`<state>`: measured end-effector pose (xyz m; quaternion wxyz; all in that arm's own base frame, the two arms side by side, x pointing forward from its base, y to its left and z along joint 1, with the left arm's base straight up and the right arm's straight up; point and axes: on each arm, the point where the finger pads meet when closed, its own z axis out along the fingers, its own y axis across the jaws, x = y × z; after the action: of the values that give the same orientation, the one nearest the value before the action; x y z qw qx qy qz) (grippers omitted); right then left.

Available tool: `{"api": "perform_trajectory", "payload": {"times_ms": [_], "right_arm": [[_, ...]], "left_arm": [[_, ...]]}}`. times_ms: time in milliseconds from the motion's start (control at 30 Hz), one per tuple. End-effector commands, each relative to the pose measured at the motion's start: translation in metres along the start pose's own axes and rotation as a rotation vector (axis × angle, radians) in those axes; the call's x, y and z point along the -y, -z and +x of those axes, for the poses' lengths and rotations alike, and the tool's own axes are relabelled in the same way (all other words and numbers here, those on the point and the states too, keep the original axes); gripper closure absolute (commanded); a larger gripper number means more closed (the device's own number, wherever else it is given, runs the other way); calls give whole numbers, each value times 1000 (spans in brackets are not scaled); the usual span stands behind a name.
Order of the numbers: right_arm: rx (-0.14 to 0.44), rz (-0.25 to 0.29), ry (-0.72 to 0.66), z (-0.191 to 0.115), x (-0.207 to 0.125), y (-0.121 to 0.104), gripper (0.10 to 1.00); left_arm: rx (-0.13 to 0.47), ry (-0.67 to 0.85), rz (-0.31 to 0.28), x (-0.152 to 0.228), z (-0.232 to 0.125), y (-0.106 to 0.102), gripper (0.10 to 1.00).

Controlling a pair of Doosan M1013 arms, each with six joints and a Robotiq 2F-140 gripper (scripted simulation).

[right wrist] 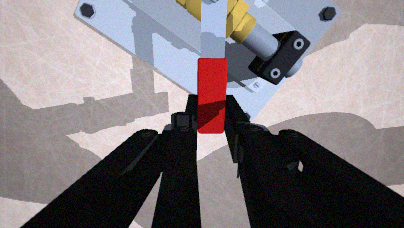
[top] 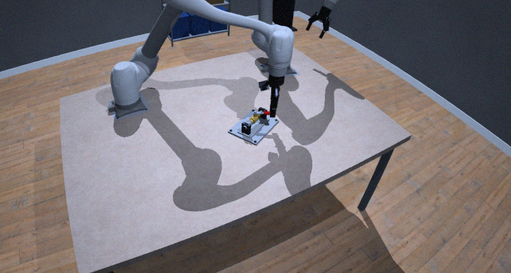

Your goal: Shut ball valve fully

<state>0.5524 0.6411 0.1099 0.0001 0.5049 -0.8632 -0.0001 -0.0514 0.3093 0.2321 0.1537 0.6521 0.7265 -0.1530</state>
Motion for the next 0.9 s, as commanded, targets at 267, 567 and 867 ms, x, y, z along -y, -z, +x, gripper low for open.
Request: {"api": "perform_trajectory", "payload": {"times_ms": [267, 567, 867], "right_arm": [[2, 0, -58, 0, 5, 1, 999], [2, 0, -114, 0, 10, 1, 999], [2, 0, -162, 1, 14, 1, 999]], "left_arm": [[-1, 0, 1, 0, 0, 1, 98], [-1, 0, 1, 0, 0, 1, 98], [-1, 0, 1, 0, 0, 1, 98]]}}
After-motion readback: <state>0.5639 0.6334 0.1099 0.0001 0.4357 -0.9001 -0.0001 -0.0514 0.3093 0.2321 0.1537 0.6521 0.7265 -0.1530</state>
